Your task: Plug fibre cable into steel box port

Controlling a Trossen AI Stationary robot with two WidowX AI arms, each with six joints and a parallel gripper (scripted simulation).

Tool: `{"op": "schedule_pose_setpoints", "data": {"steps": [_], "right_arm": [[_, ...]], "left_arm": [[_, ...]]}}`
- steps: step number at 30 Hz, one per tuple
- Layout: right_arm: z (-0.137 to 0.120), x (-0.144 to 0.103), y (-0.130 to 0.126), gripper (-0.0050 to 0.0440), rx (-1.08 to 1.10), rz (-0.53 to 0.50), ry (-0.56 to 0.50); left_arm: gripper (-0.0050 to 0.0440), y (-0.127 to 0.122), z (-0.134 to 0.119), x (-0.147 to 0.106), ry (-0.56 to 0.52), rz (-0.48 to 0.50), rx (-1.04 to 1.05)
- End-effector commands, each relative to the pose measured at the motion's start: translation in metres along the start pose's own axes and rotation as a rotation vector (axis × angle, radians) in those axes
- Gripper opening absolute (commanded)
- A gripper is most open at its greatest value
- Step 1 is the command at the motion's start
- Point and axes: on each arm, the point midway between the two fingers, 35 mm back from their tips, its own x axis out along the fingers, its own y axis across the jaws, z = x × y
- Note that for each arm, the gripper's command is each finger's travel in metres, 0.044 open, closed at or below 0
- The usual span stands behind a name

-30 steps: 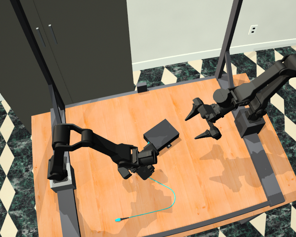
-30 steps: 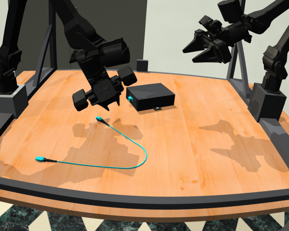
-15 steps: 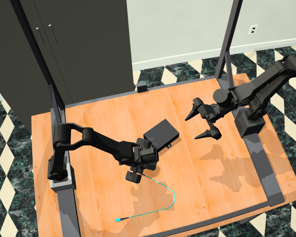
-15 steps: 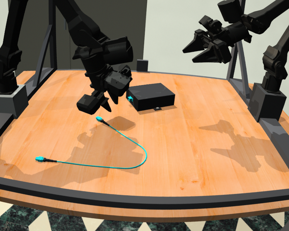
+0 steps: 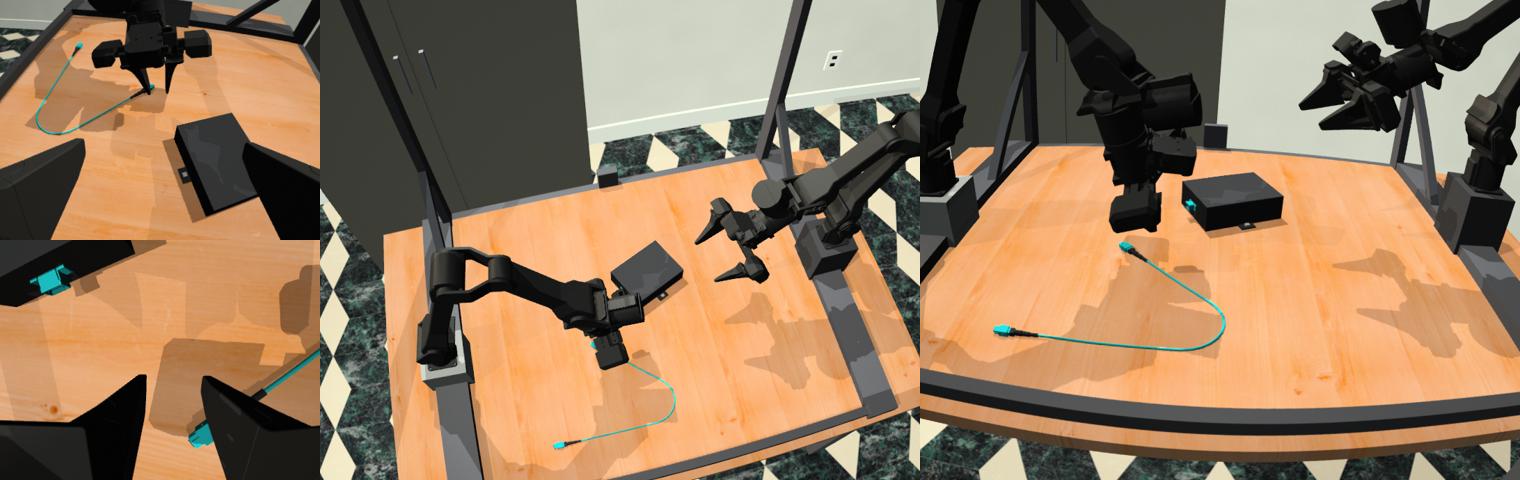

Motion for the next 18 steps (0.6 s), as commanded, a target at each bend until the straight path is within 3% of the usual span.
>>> {"op": "schedule_pose_setpoints", "data": {"steps": [1,6,8,18], "right_arm": [[0.0068,-0.0045,0.0001,0.0146,-0.229,-0.017,0.01],[0.0068,-0.0058,0.0002,0.0146,-0.466,-0.028,0.034],[0.0068,-0.0058,0.0002,0.0146,-0.466,-0.028,0.034],[0.0065,-0.0089,0.0002,0.0146,-0.965,-0.031,0.092]], "left_arm": [[0.044,-0.0006,0.0066,-0.0017,-0.018,-0.001,-0.001],[0.044,-0.0006,0.0066,-0.0017,-0.018,-0.001,-0.001],[0.044,-0.0006,0.0066,-0.0017,-0.018,-0.001,-0.001],[0.044,-0.0006,0.0066,-0.0017,-0.018,-0.001,-0.001]]}}
